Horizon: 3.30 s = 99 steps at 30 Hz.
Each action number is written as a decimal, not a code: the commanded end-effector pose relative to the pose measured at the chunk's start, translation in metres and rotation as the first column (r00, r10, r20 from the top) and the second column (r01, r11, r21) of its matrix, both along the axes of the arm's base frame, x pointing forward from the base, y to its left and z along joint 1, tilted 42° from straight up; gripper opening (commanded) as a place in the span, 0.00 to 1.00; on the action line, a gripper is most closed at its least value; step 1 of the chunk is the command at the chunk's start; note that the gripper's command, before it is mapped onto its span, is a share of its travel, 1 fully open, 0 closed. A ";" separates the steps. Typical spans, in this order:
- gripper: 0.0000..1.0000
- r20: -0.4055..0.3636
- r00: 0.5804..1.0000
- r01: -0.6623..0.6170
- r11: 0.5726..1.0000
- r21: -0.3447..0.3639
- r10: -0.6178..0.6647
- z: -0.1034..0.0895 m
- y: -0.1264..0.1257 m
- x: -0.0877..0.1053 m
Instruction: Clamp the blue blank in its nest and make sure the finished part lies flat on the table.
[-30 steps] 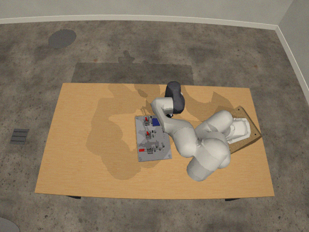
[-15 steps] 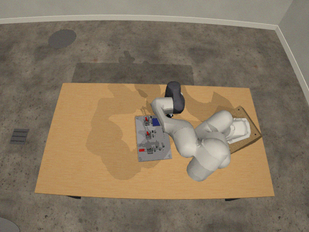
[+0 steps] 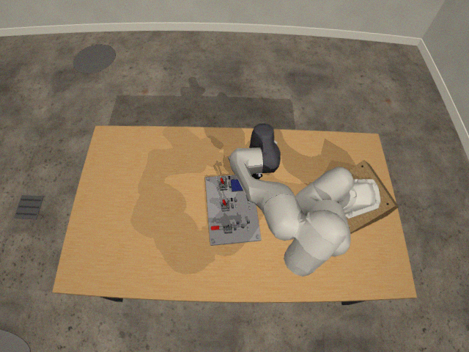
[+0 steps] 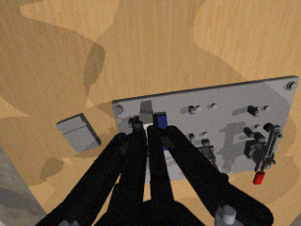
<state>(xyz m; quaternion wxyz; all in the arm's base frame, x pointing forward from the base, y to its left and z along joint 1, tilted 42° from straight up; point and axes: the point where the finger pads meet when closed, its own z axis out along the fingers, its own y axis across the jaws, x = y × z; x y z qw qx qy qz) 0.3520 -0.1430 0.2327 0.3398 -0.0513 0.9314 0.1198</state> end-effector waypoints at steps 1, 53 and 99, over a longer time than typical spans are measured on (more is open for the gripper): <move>0.00 -0.003 1.000 0.002 1.000 0.006 -0.002 0.006 0.006 0.004; 0.00 -0.003 1.000 0.002 1.000 0.006 -0.002 0.030 0.066 0.065; 0.00 -0.003 1.000 0.002 1.000 0.006 -0.002 0.026 0.063 0.070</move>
